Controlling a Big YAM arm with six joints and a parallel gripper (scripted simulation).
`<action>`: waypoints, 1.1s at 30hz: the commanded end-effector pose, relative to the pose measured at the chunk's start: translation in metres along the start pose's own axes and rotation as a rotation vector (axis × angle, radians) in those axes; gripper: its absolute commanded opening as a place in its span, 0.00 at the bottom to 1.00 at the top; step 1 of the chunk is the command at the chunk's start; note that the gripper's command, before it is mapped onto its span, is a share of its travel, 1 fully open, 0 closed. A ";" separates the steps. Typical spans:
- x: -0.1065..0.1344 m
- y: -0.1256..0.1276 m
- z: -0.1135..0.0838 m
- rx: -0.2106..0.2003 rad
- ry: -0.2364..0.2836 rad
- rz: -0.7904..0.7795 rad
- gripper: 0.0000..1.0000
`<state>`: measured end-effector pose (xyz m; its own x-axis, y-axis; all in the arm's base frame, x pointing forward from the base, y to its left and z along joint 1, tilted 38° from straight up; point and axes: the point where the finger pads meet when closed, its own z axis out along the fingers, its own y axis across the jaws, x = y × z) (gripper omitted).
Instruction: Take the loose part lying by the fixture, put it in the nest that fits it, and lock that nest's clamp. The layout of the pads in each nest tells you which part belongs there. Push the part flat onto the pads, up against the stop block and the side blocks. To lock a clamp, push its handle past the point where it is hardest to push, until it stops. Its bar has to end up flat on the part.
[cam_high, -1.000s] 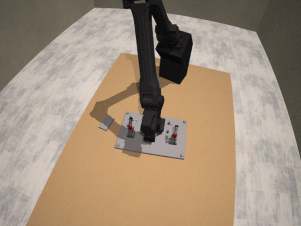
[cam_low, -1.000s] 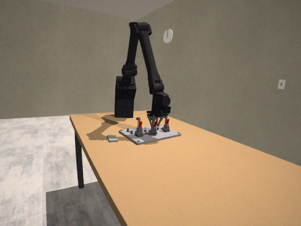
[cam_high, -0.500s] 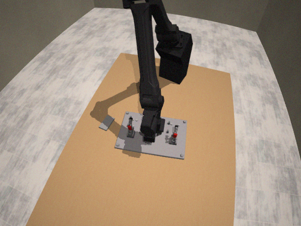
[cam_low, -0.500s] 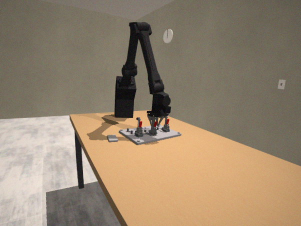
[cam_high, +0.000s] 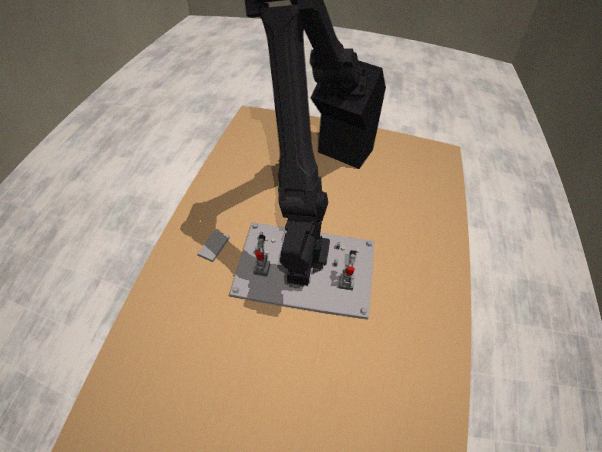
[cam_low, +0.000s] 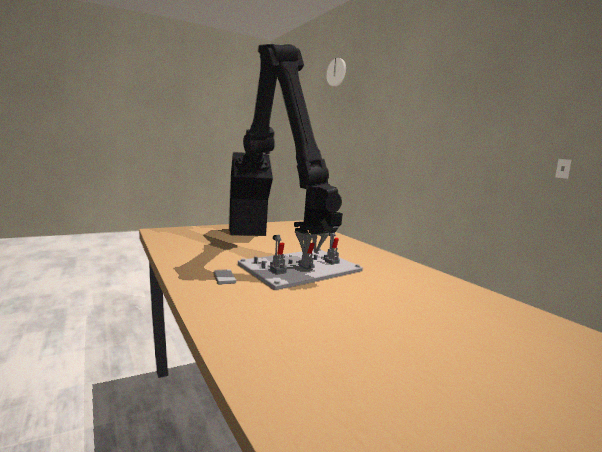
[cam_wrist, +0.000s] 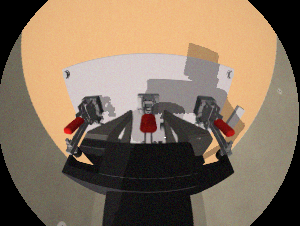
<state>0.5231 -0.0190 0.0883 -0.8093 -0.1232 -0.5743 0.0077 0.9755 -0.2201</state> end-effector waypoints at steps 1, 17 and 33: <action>-0.017 -0.007 -0.005 0.004 -0.019 0.002 0.45; -0.018 -0.008 -0.005 0.005 -0.020 0.003 0.45; -0.019 -0.008 -0.008 0.006 -0.027 0.004 0.45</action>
<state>0.5252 -0.0190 0.0907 -0.8072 -0.1232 -0.5772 0.0084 0.9755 -0.2199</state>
